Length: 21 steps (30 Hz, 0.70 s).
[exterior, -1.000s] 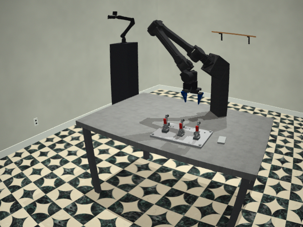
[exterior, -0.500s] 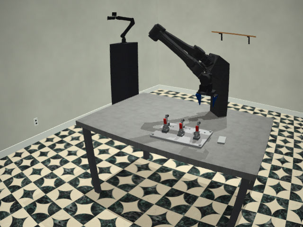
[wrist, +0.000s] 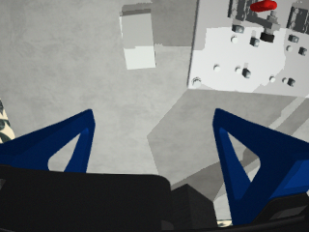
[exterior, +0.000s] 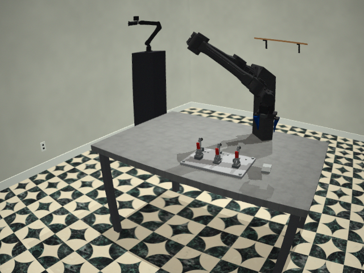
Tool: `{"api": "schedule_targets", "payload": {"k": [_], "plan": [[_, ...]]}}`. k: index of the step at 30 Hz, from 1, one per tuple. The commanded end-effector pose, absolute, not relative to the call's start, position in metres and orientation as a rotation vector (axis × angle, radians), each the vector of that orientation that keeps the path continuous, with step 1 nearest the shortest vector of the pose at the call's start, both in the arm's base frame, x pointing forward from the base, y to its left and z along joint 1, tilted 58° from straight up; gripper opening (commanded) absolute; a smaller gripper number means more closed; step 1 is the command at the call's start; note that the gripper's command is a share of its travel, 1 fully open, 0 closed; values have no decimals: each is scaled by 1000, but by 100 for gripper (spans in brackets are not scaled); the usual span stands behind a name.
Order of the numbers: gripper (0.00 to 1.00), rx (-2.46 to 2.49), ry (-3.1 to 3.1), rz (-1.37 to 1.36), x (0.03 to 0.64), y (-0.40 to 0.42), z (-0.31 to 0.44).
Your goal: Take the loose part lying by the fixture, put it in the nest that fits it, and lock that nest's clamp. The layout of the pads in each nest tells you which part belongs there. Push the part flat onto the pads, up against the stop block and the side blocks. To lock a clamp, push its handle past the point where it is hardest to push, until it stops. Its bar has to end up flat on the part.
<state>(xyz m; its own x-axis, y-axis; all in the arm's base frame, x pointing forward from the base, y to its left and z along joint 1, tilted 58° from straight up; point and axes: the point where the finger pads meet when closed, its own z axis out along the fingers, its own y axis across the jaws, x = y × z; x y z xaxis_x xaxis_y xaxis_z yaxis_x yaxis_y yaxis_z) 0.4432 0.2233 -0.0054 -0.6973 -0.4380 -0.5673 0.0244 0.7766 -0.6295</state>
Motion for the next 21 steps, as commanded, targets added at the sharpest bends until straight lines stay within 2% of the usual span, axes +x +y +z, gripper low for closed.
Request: {"api": "schedule_targets", "payload": {"k": [1,8,21], "plan": [[92,-223,2233,-807,453,217,-7],[92,-268,2221,-784,446,255,-20],[92,-244,2223,-787,451,249,-18]]}}
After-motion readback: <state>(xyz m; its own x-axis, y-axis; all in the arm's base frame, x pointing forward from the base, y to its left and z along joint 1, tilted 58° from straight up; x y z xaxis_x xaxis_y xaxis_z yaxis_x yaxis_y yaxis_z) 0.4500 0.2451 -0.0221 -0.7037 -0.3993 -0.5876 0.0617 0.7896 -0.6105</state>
